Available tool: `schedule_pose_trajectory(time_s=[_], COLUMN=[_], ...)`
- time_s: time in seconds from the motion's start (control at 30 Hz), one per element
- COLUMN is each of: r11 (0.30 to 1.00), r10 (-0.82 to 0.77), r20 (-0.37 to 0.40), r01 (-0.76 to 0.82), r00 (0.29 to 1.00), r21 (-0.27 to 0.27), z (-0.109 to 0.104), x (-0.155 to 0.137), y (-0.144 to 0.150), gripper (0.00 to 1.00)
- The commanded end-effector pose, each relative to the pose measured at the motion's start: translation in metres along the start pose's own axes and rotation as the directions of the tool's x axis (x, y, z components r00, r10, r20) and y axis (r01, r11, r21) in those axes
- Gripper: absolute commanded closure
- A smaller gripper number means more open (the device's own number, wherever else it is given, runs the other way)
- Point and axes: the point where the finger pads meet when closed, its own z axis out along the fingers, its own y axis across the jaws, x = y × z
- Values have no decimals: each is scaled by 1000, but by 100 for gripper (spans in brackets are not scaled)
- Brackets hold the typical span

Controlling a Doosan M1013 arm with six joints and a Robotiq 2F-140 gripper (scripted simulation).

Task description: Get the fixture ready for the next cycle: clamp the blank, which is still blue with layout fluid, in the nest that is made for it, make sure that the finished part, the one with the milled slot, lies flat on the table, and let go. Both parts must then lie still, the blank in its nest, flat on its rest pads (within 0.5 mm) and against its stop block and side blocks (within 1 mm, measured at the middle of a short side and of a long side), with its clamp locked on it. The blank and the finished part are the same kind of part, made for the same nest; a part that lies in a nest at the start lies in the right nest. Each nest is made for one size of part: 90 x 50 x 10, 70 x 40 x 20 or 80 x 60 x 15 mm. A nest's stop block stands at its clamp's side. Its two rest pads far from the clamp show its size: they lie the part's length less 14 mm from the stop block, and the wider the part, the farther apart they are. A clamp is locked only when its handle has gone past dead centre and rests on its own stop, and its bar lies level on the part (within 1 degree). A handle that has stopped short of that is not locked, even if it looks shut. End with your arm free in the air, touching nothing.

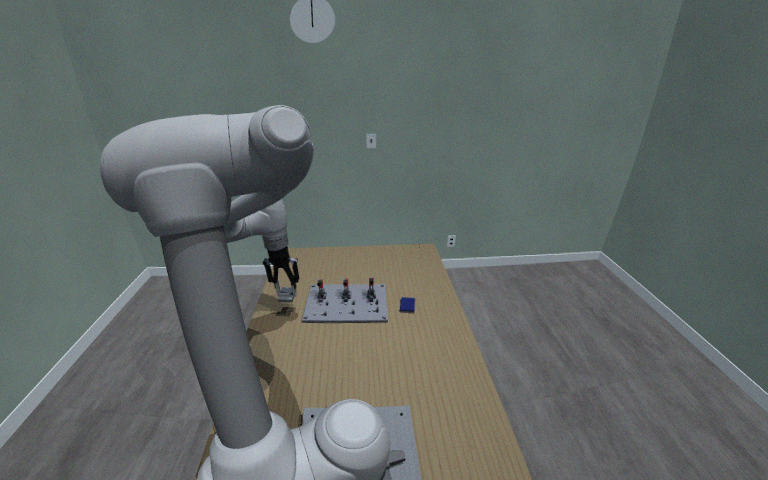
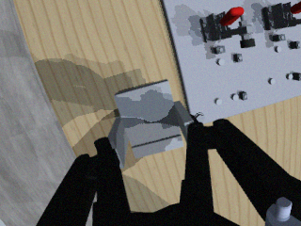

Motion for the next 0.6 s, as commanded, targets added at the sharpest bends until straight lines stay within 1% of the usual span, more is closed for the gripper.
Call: schedule_pose_trajectory(time_s=[0.0, 0.33, 0.43, 0.57], r11=[1000, 1000, 1000, 1000], r10=[0, 0, 0, 0], r20=[0, 0, 0, 0], r01=[0, 0, 0, 0], r00=[1000, 1000, 1000, 1000], r21=[0, 0, 0, 0], z=[0, 2, 7, 19], x=[0, 0, 0, 0], y=[0, 0, 0, 0], gripper=[100, 100, 100, 100])
